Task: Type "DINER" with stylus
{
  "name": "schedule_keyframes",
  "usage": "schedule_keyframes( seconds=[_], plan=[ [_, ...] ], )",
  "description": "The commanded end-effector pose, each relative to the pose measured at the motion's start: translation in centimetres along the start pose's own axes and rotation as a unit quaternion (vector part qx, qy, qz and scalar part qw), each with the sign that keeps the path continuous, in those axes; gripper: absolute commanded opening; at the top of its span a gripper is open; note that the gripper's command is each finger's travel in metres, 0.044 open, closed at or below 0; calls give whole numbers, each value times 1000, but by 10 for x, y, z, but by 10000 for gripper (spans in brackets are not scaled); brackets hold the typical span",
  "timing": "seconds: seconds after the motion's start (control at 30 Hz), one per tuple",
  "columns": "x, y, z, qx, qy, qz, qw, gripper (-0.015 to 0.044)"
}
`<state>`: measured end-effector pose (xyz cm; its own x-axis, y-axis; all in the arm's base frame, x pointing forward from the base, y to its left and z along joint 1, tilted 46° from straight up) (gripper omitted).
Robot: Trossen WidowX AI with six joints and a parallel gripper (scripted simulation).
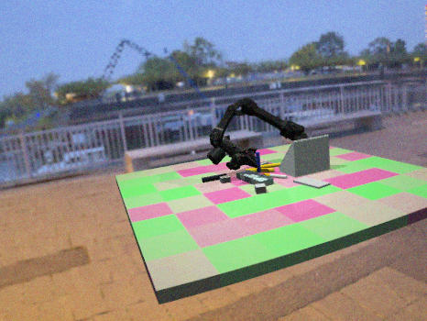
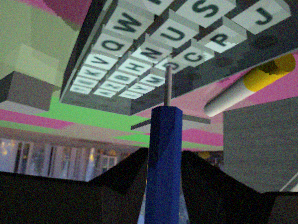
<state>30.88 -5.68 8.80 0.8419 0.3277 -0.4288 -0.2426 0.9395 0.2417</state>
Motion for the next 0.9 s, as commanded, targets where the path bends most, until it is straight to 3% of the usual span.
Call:
schedule_keyframes(
  seconds=[0.0,0.57,0.67,0.77,0.87],
  plan=[
    [0,0,-1,-1,3,1,1000,81],
    [-3,31,15,-2,7,5,1000,85],
    [-3,31,15,-2,7,5,1000,65],
    [0,35,10,-1,7,5,1000,0],
    [8,44,0,-1,5,4,1000,0]
  ],
)
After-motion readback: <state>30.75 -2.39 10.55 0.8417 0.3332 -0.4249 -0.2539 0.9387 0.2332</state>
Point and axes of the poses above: the point midway between the two fingers, 35 mm back from their tips, its own z axis back along the fingers, its own x axis across the jaws, y = z × x, the point moved 9 cm from there along z, back along the fingers, and after that the axes turned 7 degrees about -z, right-handed, at the moved point
